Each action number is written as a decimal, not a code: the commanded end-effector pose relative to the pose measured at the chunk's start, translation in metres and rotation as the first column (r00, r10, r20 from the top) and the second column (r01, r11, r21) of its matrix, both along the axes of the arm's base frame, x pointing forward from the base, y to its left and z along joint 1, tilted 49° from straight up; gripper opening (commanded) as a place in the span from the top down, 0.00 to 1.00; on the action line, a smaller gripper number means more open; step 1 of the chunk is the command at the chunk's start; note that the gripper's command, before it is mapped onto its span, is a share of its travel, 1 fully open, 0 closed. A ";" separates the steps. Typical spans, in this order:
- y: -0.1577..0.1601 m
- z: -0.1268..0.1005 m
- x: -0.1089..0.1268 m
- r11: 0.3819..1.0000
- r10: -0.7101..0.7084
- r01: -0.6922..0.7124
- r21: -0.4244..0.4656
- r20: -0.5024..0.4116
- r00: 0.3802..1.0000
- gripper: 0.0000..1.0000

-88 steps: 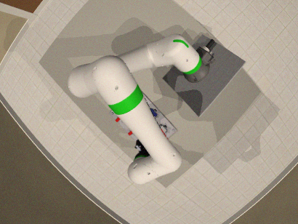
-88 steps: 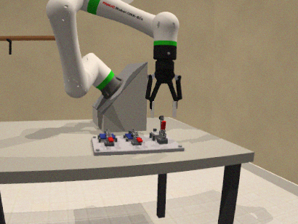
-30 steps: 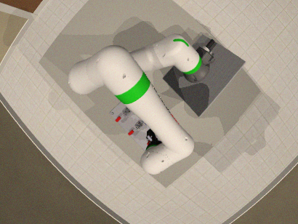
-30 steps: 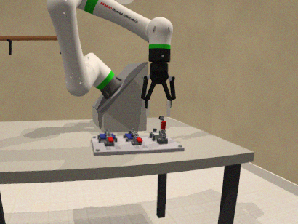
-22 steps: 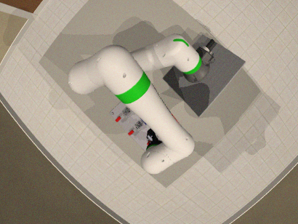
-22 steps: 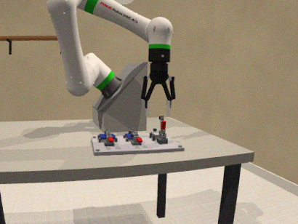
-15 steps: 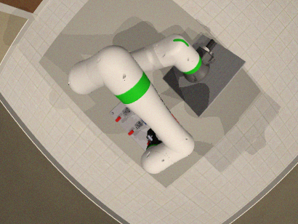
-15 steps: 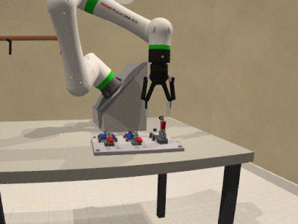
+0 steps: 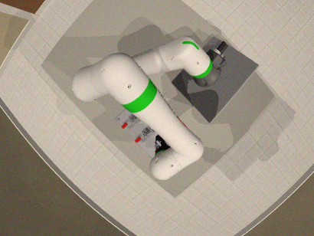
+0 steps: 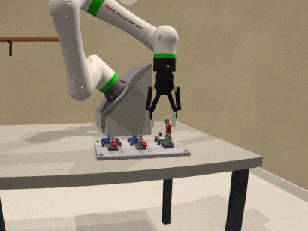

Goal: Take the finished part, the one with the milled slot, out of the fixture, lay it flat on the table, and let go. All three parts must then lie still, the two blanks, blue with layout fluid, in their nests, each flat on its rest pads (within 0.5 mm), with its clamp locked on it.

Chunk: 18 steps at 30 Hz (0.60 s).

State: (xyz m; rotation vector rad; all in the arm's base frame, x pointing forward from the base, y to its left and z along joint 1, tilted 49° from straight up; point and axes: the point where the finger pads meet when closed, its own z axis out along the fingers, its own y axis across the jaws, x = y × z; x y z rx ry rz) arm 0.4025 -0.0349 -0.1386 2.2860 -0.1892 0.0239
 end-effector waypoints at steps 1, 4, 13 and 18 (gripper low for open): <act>-0.002 -0.002 0.000 1.000 0.000 0.000 0.000 0.001 1.000 0.42; -0.007 -0.006 0.000 1.000 0.000 0.000 0.000 0.001 1.000 0.42; -0.012 -0.011 0.000 1.000 0.000 0.000 0.000 0.001 1.000 0.42; -0.012 -0.011 0.000 1.000 0.000 0.000 0.000 0.001 1.000 0.42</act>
